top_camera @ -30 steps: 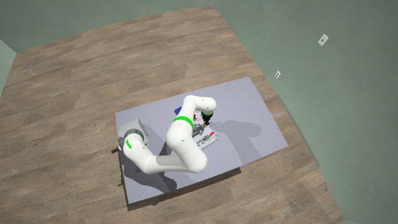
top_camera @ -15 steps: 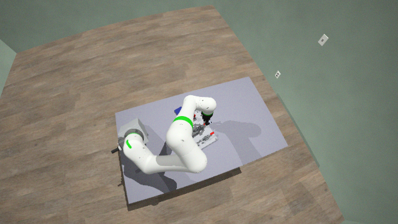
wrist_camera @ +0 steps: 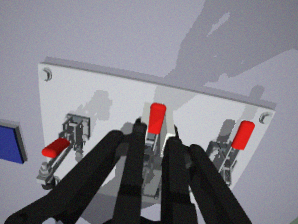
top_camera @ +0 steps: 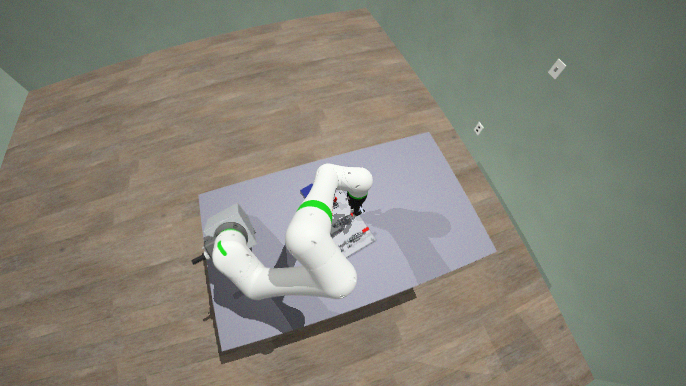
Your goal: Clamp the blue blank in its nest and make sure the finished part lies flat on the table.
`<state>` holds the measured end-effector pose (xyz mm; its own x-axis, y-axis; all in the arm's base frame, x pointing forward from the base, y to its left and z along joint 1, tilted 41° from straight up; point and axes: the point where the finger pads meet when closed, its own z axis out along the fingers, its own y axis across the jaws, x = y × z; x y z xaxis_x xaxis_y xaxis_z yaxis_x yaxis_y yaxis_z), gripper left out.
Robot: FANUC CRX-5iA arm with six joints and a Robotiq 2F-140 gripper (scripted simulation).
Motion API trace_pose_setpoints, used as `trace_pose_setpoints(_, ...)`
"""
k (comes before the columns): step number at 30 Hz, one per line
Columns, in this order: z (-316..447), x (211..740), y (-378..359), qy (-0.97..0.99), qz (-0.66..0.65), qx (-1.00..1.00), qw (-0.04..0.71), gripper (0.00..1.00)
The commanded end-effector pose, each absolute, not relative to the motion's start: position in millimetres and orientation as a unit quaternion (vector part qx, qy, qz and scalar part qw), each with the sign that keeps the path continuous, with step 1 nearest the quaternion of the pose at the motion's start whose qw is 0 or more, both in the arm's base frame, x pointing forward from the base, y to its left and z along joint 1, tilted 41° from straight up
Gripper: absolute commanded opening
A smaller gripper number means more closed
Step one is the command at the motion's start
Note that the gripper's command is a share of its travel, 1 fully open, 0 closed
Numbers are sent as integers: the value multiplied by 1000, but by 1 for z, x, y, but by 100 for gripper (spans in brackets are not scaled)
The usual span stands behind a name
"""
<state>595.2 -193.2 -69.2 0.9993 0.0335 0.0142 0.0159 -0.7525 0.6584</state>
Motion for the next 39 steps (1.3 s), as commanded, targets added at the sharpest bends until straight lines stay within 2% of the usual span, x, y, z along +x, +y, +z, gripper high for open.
trace_pose_setpoints(1, -69, 595, -193, 13, 13, 936, 351, 0)
trace_pose_setpoints(39, -54, 579, -180, 13, 13, 936, 351, 0)
